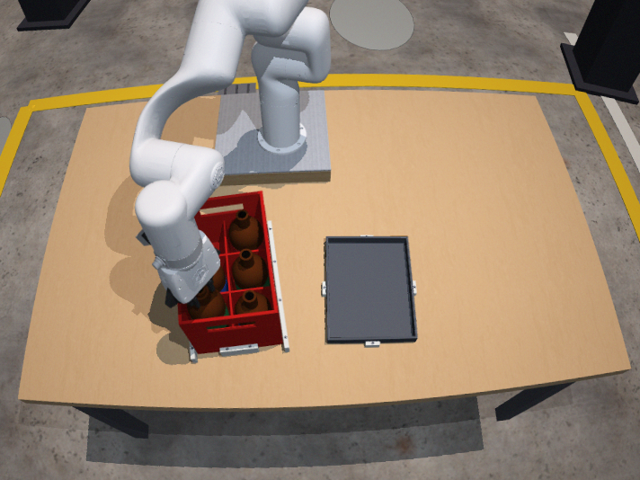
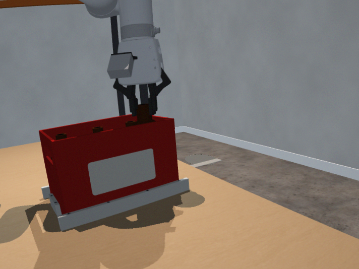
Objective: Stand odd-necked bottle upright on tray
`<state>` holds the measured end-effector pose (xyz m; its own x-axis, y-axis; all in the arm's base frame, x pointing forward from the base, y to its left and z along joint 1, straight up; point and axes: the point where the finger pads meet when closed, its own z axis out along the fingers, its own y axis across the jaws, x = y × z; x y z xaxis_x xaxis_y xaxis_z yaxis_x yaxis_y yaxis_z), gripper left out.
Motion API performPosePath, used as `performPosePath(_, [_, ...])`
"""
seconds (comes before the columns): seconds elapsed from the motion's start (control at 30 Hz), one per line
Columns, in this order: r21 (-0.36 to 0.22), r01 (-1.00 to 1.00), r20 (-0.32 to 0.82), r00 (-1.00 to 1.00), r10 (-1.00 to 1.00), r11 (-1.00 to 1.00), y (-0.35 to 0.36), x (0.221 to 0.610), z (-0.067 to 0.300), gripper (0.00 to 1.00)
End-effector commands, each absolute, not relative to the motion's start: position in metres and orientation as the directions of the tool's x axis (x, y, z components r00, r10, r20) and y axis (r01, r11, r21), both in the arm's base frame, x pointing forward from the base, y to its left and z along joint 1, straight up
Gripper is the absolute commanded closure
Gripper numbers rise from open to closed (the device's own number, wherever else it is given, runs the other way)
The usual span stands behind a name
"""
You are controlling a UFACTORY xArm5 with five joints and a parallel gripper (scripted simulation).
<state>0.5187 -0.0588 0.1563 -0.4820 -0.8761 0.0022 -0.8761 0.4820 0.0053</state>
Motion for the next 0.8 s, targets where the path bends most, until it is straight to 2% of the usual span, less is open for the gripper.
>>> performPosePath(0.0, [0.001, -0.876, 0.0, -0.482, -0.876, 0.482, -0.059, 0.52, 0.163, 1.0])
performPosePath(0.77, [0.001, -0.876, 0.0, -0.482, -0.876, 0.482, -0.059, 0.52, 0.184, 1.0])
